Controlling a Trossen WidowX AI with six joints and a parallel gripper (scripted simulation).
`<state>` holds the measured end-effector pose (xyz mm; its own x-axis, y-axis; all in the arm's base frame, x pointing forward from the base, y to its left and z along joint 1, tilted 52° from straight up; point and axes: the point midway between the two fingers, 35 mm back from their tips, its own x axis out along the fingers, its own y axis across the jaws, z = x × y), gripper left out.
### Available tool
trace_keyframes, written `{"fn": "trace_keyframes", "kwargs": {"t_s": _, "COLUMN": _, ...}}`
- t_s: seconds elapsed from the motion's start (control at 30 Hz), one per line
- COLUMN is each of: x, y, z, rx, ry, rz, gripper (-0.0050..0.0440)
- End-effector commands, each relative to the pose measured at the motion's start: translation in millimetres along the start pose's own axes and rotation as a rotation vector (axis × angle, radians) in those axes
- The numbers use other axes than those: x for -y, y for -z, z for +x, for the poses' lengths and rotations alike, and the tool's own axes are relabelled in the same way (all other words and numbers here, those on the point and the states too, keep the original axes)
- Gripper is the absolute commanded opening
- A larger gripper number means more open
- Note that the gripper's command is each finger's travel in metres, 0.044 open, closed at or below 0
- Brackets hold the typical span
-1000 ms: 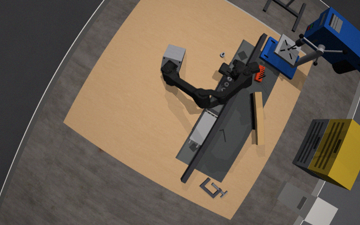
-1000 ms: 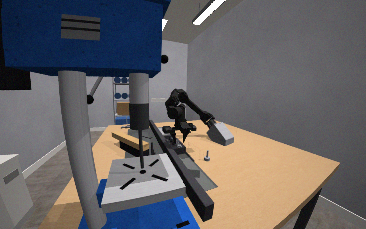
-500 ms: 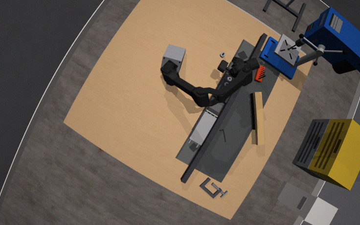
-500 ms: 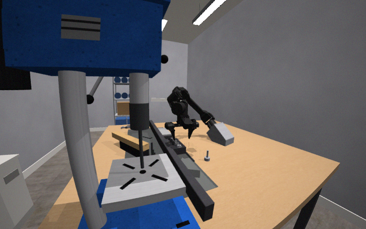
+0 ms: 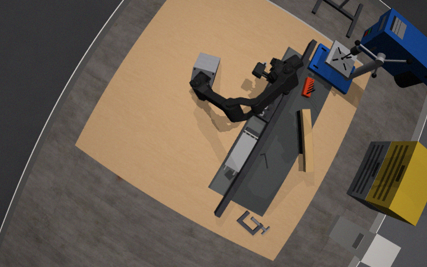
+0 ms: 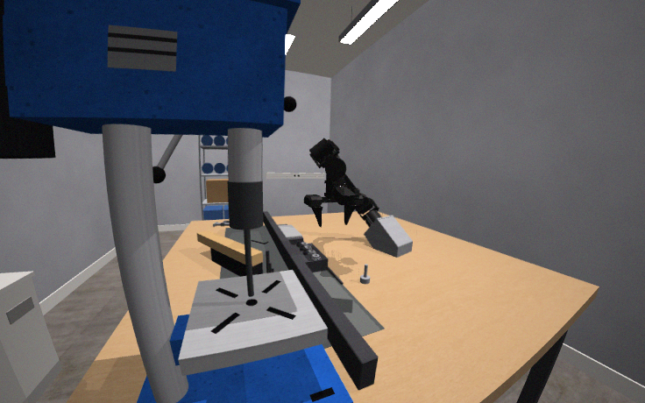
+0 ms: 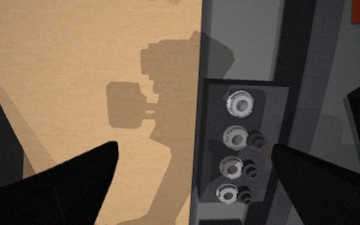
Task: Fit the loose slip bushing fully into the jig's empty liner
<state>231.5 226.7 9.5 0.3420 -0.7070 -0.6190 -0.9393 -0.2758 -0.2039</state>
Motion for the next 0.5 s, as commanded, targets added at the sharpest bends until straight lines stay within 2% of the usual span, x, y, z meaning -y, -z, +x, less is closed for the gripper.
{"fn": "trace_keyframes", "kwargs": {"t_s": 0.0, "x": 2.5, "y": 0.3, "z": -7.2, "rx": 0.017, "ry": 0.002, "rz": 0.019, "gripper": 0.044}}
{"fn": "trace_keyframes", "kwargs": {"t_s": 0.47, "x": 1.5, "y": 1.3, "z": -4.8, "rx": 0.01, "ry": 0.002, "rz": 0.011, "gripper": 0.044}}
